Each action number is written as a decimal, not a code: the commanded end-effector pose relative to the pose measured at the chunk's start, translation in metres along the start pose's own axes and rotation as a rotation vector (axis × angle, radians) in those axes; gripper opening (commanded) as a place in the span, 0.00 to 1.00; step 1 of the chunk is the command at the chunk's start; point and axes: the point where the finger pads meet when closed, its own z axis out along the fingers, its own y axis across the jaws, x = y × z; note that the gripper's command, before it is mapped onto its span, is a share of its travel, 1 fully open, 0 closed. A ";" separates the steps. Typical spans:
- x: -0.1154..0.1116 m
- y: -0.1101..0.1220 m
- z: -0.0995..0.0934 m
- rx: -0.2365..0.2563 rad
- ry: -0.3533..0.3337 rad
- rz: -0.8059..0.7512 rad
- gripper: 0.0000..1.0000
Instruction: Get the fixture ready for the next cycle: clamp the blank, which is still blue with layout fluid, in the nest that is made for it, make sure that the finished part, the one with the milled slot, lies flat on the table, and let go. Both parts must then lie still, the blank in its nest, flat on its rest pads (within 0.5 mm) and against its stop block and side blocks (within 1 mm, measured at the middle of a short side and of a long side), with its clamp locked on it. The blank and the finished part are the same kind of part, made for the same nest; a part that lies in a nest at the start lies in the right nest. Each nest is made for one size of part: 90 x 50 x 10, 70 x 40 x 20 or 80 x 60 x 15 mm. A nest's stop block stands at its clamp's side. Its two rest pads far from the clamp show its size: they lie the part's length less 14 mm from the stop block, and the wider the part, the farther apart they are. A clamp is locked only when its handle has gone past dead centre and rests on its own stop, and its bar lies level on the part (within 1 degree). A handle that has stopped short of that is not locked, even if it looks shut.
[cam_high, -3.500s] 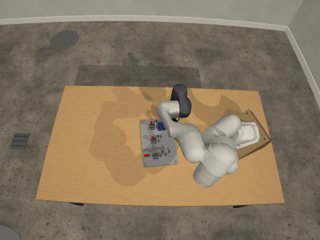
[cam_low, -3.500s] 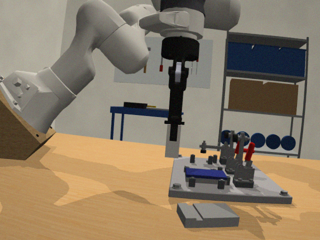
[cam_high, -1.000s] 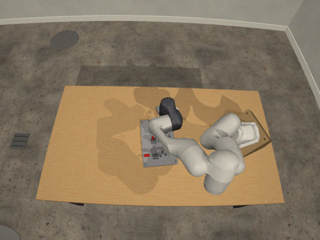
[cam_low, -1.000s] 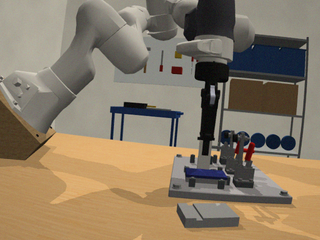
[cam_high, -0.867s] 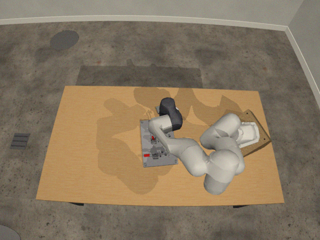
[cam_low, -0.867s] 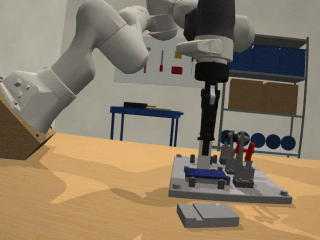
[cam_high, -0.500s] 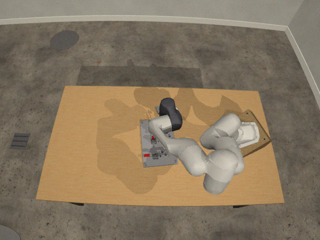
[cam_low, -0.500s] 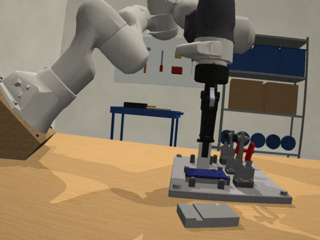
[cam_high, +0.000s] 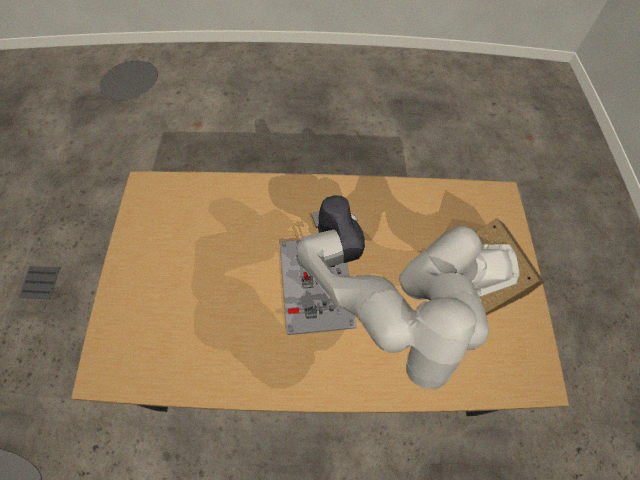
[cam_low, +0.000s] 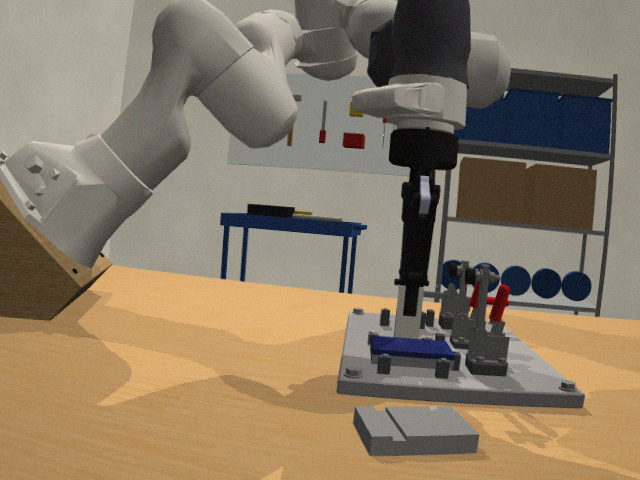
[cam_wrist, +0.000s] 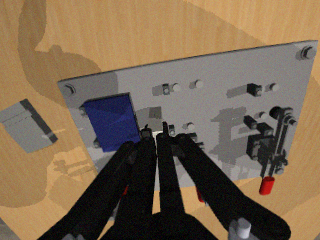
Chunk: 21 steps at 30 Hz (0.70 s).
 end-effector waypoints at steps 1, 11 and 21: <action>-0.001 0.000 0.000 0.002 -0.004 -0.003 0.00; -0.001 -0.004 0.000 0.002 -0.004 -0.003 0.00; -0.001 -0.005 0.000 0.002 -0.004 -0.003 0.00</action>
